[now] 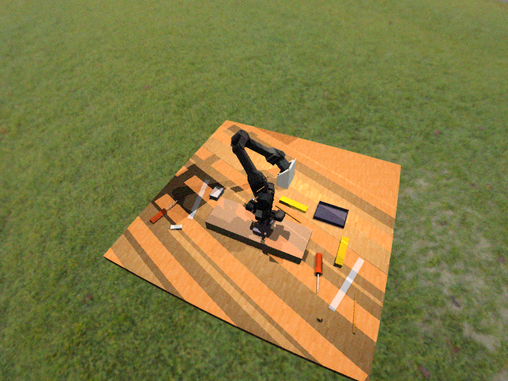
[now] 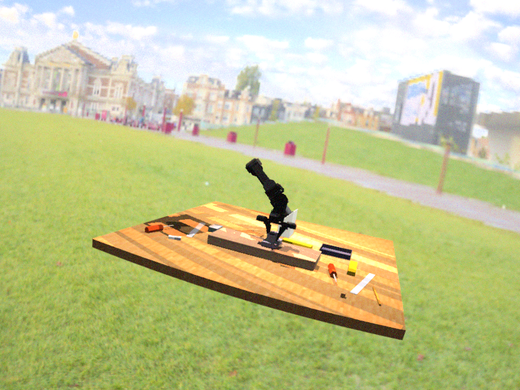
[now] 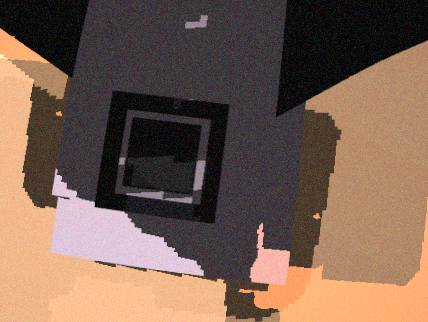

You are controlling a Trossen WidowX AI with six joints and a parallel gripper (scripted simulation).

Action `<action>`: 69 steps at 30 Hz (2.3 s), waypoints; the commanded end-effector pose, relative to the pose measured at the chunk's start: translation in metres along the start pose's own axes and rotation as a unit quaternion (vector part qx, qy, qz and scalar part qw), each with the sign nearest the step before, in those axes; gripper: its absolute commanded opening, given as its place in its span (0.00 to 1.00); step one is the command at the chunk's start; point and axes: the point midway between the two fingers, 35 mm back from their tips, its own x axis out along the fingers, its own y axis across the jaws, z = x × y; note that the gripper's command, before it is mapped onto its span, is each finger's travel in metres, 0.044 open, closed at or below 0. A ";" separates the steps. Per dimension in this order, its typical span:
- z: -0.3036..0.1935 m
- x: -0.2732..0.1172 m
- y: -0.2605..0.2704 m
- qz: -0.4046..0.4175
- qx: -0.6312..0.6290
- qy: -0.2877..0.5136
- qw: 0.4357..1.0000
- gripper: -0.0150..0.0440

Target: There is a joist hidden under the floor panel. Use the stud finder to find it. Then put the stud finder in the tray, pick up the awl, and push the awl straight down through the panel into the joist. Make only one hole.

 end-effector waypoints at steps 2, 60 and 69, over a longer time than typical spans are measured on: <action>0.000 0.000 0.011 0.003 0.000 0.001 1.000 0.25; 0.000 -0.002 0.092 0.005 0.001 0.000 1.000 0.25; 0.000 -0.002 0.105 0.005 0.002 0.000 1.000 0.25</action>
